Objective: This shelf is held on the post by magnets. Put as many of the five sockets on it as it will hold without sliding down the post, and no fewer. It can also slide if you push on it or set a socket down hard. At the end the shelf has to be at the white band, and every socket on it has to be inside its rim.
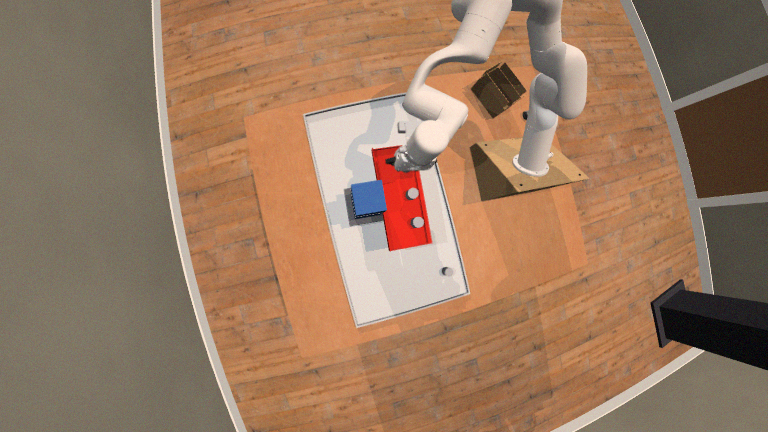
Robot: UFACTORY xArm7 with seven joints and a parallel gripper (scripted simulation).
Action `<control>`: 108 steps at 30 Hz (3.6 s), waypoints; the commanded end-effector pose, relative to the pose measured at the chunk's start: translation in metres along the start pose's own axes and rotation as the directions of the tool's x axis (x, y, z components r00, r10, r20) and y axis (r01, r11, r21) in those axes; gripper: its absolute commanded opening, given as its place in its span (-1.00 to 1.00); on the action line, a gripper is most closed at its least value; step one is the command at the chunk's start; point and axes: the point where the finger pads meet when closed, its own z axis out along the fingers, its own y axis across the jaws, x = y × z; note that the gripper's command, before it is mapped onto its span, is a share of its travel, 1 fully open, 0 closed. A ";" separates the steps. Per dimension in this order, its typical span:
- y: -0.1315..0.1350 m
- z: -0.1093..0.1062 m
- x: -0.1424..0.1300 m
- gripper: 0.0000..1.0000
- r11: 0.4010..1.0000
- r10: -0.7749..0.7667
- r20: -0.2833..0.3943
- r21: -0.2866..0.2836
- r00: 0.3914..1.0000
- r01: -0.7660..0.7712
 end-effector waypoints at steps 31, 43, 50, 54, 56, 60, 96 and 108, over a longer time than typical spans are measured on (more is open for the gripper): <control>-0.001 -0.067 -0.001 0.04 1.000 0.000 0.002 0.004 1.000 0.000; -0.001 -0.081 -0.001 0.04 1.000 0.000 0.002 0.004 1.000 0.000; -0.001 -0.082 -0.001 0.04 1.000 0.000 0.002 0.004 1.000 0.000; -0.001 -0.082 -0.001 0.04 1.000 0.000 0.002 0.004 1.000 0.000; -0.001 -0.082 -0.001 0.04 1.000 0.000 0.002 0.004 1.000 0.000; -0.001 -0.082 -0.001 1.00 1.000 0.000 0.002 0.004 1.000 0.000; 0.040 -0.092 -0.028 1.00 0.644 0.765 0.010 -0.004 0.644 -0.765; 0.062 -0.096 -0.039 1.00 0.254 0.967 0.008 -0.009 0.254 -0.967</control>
